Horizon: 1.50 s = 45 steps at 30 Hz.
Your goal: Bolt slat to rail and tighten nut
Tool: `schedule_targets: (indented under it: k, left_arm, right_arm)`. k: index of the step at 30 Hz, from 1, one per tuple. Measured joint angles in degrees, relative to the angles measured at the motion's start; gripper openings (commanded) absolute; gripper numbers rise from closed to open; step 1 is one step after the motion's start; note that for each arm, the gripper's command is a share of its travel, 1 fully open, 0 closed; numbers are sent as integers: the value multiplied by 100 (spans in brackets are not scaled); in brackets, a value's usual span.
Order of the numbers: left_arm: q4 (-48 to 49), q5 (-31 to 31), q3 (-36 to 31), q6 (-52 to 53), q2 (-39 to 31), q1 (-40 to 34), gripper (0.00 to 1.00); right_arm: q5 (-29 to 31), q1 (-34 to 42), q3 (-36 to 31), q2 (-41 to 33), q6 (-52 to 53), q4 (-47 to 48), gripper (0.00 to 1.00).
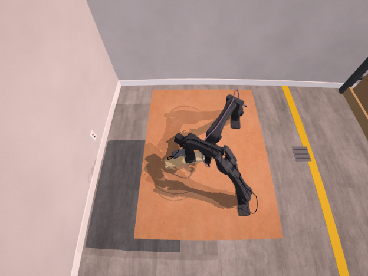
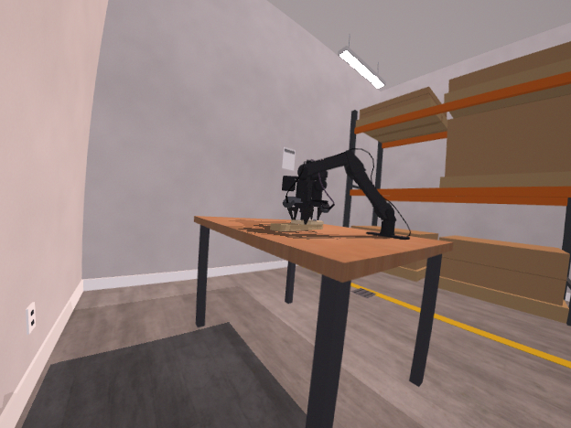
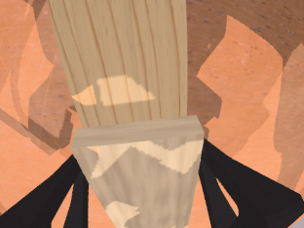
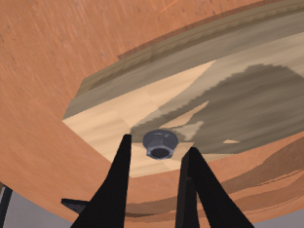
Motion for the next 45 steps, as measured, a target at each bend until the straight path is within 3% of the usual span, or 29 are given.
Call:
schedule_targets:
  k: [24, 31, 45]
  left_arm:
    - [0, 0, 0, 0, 0, 0, 72]
    - [0, 0, 0, 0, 0, 0, 72]
    - [0, 0, 0, 0, 0, 0, 72]
  right_arm:
    - [66, 0, 0, 0, -6096, 0, 34]
    - [66, 0, 0, 0, -6679, 0, 34]
    - [66, 0, 0, 0, -6841, 0, 34]
